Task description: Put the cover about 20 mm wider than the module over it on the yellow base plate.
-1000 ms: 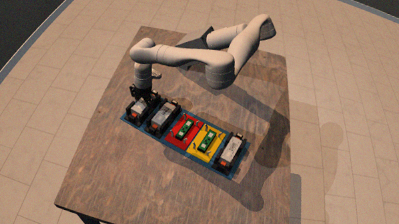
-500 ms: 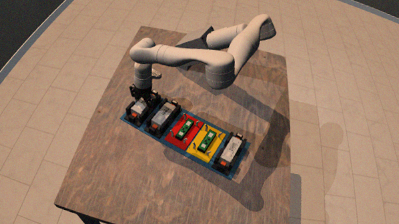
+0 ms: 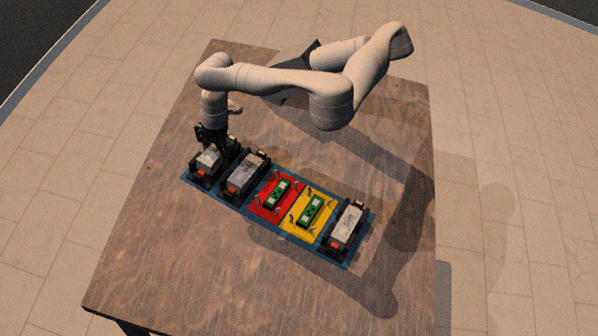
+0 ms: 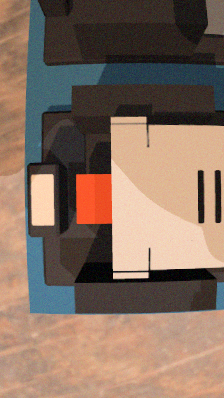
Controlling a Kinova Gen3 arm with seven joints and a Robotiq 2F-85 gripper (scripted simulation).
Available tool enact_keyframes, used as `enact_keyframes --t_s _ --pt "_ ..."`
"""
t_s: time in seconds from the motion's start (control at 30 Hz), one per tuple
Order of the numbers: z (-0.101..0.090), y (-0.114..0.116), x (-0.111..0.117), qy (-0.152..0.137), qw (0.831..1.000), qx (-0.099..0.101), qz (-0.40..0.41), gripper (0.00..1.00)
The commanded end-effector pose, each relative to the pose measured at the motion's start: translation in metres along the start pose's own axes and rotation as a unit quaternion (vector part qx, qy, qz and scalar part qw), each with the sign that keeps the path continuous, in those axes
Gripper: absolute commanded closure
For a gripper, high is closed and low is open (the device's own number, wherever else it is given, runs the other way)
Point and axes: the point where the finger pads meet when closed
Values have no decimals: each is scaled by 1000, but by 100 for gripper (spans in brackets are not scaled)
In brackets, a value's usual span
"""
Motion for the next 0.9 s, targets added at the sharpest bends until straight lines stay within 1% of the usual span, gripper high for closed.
enact_keyframes --t_s 0.0,0.07,0.3,0.63,0.87 --pt "-10 -1 -1 -2 1000 1 0 100" --pt "-16 -1 -1 -2 1000 1 0 100" --pt "-16 -1 -1 -2 1000 1 0 100" --pt "-46 -1 -1 -2 1000 1 0 100" --pt "-46 -1 -1 -2 1000 1 0 100"
Point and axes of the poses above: the point where the finger pads meet when closed, its own z axis out along the fingers, its own y axis across the jaws, x = y × z, and after that the axes turned 1 degree about -z, right-handed
